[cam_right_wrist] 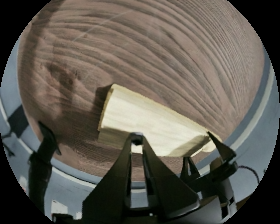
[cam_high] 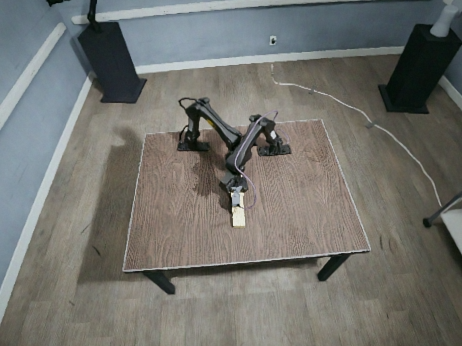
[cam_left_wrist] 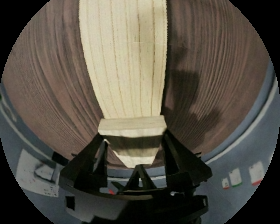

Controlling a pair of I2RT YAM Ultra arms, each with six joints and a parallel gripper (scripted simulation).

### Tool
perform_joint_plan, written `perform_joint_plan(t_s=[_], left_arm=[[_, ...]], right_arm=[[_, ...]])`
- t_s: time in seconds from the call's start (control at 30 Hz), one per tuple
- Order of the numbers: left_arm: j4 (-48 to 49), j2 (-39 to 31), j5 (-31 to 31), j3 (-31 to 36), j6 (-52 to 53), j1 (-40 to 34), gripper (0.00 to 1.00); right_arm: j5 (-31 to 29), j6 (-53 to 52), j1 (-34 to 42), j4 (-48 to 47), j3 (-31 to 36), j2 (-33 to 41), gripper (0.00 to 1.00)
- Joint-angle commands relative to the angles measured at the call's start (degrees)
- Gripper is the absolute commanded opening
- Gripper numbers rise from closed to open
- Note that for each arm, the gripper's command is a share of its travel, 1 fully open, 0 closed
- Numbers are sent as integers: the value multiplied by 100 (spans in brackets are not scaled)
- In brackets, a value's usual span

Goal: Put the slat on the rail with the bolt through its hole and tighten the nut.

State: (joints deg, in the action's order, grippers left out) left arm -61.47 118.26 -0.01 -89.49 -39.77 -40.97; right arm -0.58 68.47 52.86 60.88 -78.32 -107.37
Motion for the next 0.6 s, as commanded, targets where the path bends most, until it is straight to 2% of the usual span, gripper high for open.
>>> perform_joint_plan(t_s=[0.0, 0.2, 0.27, 0.57], left_arm=[[4, -44, -4, -25, 4, 0, 72], [4, -44, -4, -25, 4, 0, 72], [4, -44, -4, -25, 4, 0, 72], [4, -44, -4, -25, 4, 0, 72]], right_arm=[[25, -755, -12, -4, -25, 35, 11], [50, -2070, -25, -4, -25, 35, 11], [50, -2070, -25, -4, -25, 35, 11], [61, -4111, -31, -4, -25, 33, 11]])
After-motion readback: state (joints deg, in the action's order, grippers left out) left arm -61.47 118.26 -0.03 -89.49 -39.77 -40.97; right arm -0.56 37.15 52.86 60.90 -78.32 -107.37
